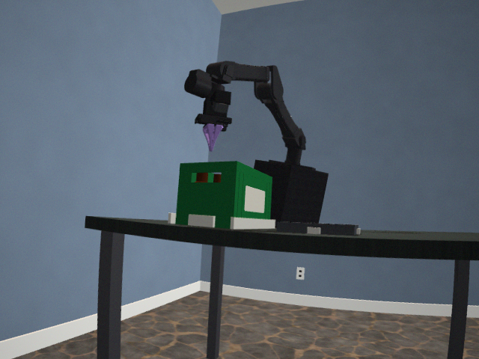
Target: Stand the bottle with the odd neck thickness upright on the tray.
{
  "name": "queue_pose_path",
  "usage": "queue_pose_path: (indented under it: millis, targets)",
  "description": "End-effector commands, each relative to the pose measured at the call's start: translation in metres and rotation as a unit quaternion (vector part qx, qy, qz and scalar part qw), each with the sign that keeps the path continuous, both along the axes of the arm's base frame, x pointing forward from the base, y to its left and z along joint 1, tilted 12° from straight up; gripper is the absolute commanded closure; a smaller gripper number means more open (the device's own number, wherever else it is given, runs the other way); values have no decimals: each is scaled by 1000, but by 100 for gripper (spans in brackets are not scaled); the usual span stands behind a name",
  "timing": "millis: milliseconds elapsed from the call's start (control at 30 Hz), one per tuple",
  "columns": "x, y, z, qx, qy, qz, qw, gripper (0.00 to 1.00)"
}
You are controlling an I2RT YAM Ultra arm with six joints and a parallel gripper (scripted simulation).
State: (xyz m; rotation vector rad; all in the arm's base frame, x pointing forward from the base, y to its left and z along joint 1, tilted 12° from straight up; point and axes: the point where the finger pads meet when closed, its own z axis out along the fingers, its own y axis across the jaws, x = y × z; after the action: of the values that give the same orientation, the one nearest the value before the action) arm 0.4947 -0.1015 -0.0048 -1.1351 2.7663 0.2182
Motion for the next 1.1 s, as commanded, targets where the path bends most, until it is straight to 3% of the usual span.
queue_pose_path:
  millis: [0,33,133,200,233,933,967,1067]
  targets:
    - [8,34,23,0,-25,1,1000,100]
    - [7,47,25,1,-25,1,1000,100]
    - [7,50,25,1,-25,1,1000,100]
    - [4,65,28,-3,-25,1,1000,100]
    - [3,57,28,-3,-25,-8,1000,100]
    - [3,57,28,-3,-25,-8,1000,100]
    - [5,62,30,1,-28,-3,1000,39]
    - [5,62,30,1,-28,-3,1000,39]
